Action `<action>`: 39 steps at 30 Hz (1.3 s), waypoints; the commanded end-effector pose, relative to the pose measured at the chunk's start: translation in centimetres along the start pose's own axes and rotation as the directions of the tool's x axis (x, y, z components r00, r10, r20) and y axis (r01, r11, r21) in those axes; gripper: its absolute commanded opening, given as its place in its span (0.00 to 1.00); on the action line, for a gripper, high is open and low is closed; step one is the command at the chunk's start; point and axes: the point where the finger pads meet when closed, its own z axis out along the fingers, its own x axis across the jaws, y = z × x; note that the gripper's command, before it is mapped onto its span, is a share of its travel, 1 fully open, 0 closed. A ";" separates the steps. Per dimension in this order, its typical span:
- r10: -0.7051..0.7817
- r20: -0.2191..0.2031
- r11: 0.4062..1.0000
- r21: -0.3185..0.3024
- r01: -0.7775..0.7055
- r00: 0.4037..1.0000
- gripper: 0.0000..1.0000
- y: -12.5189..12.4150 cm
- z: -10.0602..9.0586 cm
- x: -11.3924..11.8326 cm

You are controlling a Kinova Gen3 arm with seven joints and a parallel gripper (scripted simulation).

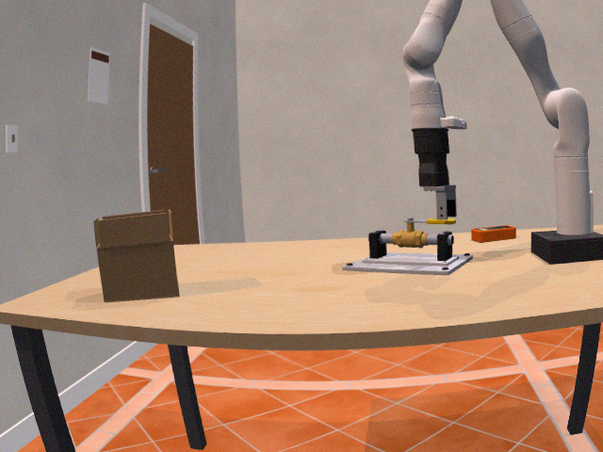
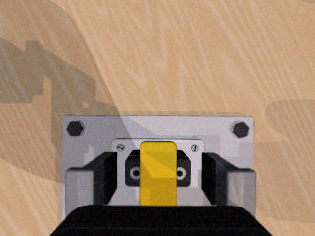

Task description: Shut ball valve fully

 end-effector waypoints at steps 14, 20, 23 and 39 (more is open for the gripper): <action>0.006 -0.003 1.000 0.003 -0.006 1.000 1.00 -0.2 1.1 0.2; 0.006 -0.003 1.000 0.002 -0.006 1.000 1.00 -0.1 1.4 0.2; 0.006 -0.003 1.000 0.003 -0.006 1.000 1.00 -0.2 1.5 0.1; 0.005 -0.003 1.000 0.003 -0.005 1.000 1.00 -0.2 1.8 0.2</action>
